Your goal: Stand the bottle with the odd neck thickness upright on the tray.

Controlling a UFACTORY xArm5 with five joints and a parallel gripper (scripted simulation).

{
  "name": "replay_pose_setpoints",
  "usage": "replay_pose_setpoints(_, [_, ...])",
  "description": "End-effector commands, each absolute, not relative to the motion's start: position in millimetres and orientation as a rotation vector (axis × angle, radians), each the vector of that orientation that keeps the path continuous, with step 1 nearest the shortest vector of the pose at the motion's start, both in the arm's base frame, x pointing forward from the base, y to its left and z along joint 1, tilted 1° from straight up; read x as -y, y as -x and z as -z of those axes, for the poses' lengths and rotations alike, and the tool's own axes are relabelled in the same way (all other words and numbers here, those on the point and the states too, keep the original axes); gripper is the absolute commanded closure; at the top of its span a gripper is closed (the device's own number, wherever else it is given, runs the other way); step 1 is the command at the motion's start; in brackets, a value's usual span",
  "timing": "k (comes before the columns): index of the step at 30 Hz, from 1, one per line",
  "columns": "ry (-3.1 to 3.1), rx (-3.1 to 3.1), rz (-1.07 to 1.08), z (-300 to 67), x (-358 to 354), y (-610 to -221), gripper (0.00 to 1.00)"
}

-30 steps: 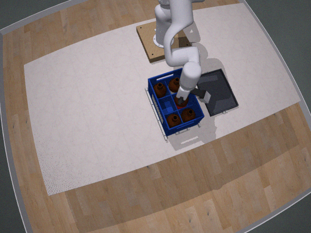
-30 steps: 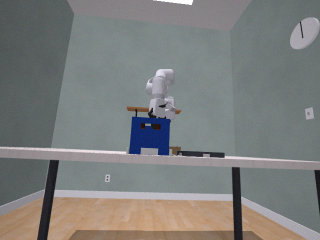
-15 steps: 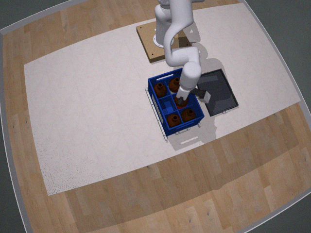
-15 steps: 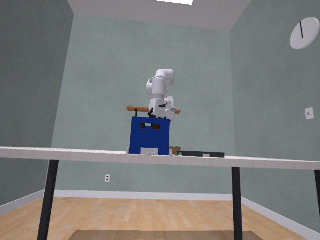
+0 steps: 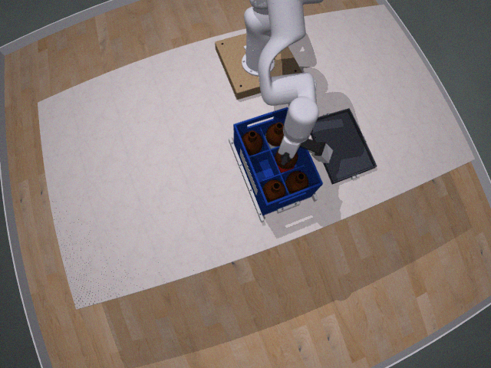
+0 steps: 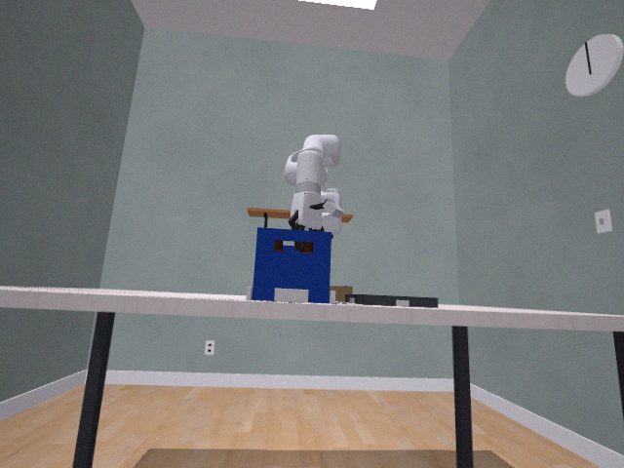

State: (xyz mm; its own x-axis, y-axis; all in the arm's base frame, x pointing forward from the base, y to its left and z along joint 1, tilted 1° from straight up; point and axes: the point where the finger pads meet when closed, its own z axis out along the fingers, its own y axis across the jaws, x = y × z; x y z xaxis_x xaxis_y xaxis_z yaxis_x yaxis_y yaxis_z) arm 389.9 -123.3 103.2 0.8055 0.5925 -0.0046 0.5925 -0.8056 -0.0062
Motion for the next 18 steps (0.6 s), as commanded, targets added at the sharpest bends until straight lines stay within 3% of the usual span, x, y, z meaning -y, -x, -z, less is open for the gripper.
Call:
replay_pose_setpoints(1, [2.983, 0.979, -0.004, -108.4, 123.6, -391.2, 0.35])
replay_pose_setpoints(18, [2.983, 0.979, -0.004, -150.4, 122.9, -391.5, 0.35])
